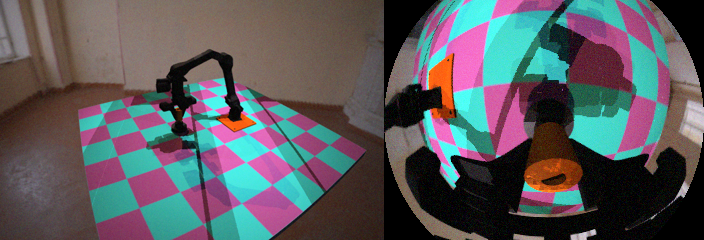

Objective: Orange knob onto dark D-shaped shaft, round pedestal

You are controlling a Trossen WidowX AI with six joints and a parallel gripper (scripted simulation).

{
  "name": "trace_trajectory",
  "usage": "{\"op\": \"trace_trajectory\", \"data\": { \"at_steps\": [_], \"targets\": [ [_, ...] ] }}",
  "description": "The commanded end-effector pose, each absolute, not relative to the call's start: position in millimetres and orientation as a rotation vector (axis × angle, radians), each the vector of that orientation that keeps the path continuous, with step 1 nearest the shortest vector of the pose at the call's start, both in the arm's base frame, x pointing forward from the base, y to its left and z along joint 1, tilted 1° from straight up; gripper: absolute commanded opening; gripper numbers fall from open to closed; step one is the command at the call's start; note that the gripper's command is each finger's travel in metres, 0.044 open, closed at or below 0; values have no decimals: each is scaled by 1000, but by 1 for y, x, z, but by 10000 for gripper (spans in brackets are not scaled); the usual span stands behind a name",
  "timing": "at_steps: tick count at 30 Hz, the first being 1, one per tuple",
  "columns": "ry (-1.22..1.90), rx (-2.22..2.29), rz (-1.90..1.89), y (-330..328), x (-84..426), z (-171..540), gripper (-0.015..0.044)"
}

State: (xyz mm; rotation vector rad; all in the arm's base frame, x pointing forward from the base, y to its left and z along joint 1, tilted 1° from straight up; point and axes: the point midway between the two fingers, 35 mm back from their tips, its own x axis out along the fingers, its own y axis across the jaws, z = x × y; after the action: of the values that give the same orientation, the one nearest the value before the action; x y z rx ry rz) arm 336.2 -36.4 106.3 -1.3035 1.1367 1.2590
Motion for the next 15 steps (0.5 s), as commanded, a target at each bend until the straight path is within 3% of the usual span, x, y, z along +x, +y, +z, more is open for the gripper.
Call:
{"op": "trace_trajectory", "data": {
  "at_steps": [1,15],
  "targets": [
    [1133,-1308,1261,-36,337,110,0],
    [1021,-1461,1410,-36,336,108,0]
  ]
}}
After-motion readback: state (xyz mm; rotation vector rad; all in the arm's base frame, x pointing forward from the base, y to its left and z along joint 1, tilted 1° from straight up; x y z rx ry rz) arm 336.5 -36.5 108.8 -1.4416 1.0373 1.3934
